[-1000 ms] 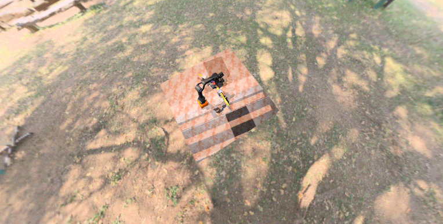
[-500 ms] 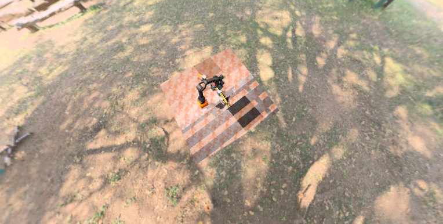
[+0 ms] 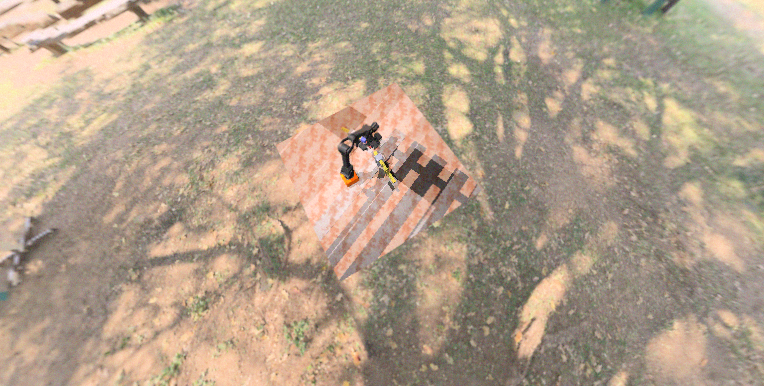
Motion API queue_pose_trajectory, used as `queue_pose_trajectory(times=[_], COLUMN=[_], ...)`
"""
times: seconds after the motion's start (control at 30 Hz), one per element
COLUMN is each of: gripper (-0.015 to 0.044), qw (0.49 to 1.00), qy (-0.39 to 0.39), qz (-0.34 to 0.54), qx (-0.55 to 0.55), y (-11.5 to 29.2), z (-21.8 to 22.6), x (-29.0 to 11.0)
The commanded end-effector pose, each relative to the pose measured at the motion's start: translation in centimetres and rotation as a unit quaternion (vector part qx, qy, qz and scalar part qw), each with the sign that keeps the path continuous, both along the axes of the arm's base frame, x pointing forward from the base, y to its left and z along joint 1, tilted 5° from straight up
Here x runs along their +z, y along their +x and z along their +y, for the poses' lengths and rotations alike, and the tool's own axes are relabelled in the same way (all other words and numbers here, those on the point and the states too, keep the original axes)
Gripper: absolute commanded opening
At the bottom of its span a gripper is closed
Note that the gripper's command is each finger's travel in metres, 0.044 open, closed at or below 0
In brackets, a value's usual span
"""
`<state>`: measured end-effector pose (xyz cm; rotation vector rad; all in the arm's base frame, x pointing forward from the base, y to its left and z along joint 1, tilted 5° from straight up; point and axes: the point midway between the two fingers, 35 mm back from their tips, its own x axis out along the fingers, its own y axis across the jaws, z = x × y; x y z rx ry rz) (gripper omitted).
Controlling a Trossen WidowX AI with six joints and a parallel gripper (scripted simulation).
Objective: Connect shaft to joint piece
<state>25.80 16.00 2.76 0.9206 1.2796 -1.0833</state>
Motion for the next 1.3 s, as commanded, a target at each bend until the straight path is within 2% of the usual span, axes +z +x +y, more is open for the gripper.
queue_pose_trajectory(times=[0.0,0.67,1.0,1.27], gripper=[0.044,0.044,0.0182,0.0182], qw=[1.0,1.0,1.0,1.0], qy=[0.001,0.001,0.001,0.001], qz=[0.001,0.001,0.001,0.001], qx=[-0.004,-0.004,-0.004,-0.004], y=[-0.2,-0.2,-0.2,-0.2], z=[0.6,0.4,0.4,0.4], x=[0.0,-2.9,-2.9,-2.9])
